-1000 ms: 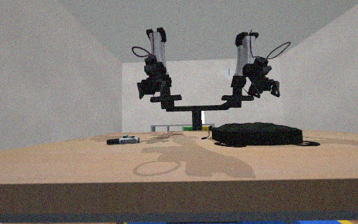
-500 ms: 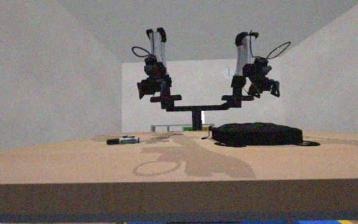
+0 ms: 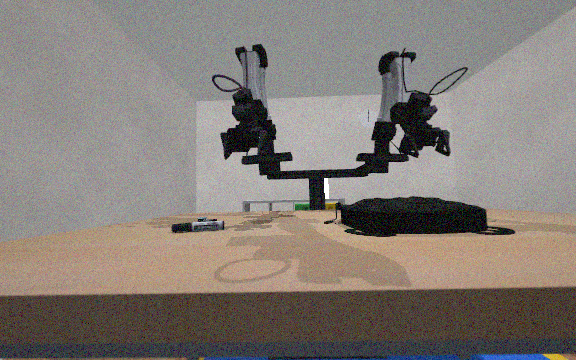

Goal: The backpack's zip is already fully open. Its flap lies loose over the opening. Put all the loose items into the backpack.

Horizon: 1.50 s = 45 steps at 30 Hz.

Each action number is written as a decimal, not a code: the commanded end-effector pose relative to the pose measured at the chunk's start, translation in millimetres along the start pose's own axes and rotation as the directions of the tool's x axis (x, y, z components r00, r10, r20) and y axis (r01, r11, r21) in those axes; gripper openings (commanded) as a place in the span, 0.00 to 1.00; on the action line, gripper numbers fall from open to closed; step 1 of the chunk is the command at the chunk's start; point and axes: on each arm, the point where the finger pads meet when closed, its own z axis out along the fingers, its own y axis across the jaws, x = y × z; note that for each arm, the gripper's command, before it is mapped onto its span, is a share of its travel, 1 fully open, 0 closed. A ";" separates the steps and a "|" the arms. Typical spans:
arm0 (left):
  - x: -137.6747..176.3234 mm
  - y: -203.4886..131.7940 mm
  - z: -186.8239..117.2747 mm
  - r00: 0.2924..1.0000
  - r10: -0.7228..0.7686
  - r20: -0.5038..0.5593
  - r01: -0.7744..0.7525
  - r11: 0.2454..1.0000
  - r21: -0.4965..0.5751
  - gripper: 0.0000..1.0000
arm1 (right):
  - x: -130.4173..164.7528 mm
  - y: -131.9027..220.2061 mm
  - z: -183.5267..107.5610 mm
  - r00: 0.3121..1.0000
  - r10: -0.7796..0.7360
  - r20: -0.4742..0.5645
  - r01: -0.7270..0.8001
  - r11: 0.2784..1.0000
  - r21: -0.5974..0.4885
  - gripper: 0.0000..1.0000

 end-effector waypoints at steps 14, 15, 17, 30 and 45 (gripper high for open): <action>39.5 -39.5 -20.2 0.954 0.298 -0.037 -0.300 0.952 -0.062 0.00 | -8.2 0.0 -0.3 1.000 -0.002 0.022 0.002 1.000 0.000 0.90; 43.6 -43.7 -22.5 0.943 0.329 -0.042 -0.331 0.941 -0.068 0.00 | -8.2 0.0 -0.3 1.000 -0.002 0.022 0.002 1.000 0.000 0.90; 51.8 -51.9 -27.0 0.920 0.388 -0.052 -0.391 0.917 -0.079 0.00 | -8.2 0.0 -0.3 1.000 -0.002 0.022 0.002 1.000 0.000 0.90; 97.2 -99.5 -49.1 0.732 0.670 -0.127 -0.682 0.721 -0.126 0.00 | -8.2 0.0 -0.3 1.000 -0.002 0.022 0.002 1.000 0.000 0.90; 152.8 -154.2 -79.0 0.386 0.895 -0.222 -0.921 0.360 -0.147 0.00 | -8.2 0.0 -0.3 1.000 -0.002 0.022 0.002 1.000 0.000 0.90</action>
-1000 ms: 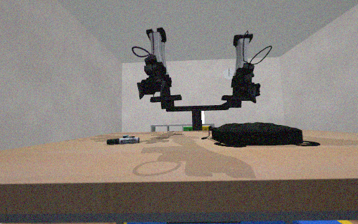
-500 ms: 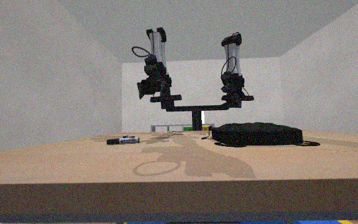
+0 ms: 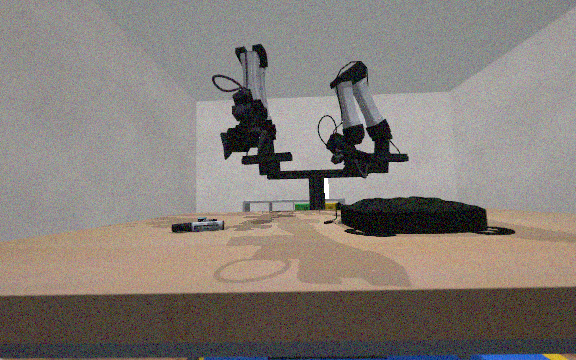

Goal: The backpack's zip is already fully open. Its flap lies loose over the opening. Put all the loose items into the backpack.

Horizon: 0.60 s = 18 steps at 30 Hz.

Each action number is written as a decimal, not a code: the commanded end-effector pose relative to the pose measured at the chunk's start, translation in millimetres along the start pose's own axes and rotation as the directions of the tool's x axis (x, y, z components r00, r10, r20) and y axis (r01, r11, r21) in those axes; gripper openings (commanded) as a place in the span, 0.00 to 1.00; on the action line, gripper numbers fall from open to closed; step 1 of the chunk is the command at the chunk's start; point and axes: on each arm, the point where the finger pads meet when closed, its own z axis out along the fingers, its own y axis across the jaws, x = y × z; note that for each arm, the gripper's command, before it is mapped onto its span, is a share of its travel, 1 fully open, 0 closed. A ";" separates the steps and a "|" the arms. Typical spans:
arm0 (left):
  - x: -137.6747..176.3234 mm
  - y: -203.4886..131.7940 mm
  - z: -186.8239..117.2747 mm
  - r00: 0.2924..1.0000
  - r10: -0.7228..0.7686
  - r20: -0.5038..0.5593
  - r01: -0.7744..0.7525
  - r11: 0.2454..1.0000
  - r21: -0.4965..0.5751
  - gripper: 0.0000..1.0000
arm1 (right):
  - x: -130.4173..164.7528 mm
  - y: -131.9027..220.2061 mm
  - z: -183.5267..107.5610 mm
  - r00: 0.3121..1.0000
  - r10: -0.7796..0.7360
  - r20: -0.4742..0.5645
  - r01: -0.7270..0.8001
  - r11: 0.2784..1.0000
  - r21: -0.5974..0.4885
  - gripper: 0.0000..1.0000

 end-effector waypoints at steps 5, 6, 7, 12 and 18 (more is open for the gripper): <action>8.2 -27.4 -17.9 0.972 0.187 -0.144 -0.199 0.978 -0.069 0.00 | -8.2 0.0 -0.3 1.000 -0.002 0.022 0.002 1.000 0.000 0.90; 9.4 -27.2 -18.1 0.972 0.187 -0.144 -0.199 0.978 -0.069 0.00 | -8.2 0.0 -0.3 1.000 -0.002 0.022 0.002 1.000 0.000 0.90; 11.3 -31.9 -13.5 0.971 0.188 -0.145 -0.199 0.978 -0.069 0.00 | -8.2 0.0 -0.3 1.000 -0.002 0.022 0.002 1.000 0.000 0.90; 18.7 -43.7 2.1 0.971 0.179 -0.158 -0.192 0.979 -0.069 0.00 | -8.2 0.0 -0.3 1.000 -0.002 0.022 0.002 1.000 0.000 0.90; 22.6 -60.6 18.7 0.975 0.166 -0.147 -0.178 0.982 -0.070 0.00 | -8.2 0.0 -0.3 1.000 -0.002 0.022 0.002 1.000 0.000 0.90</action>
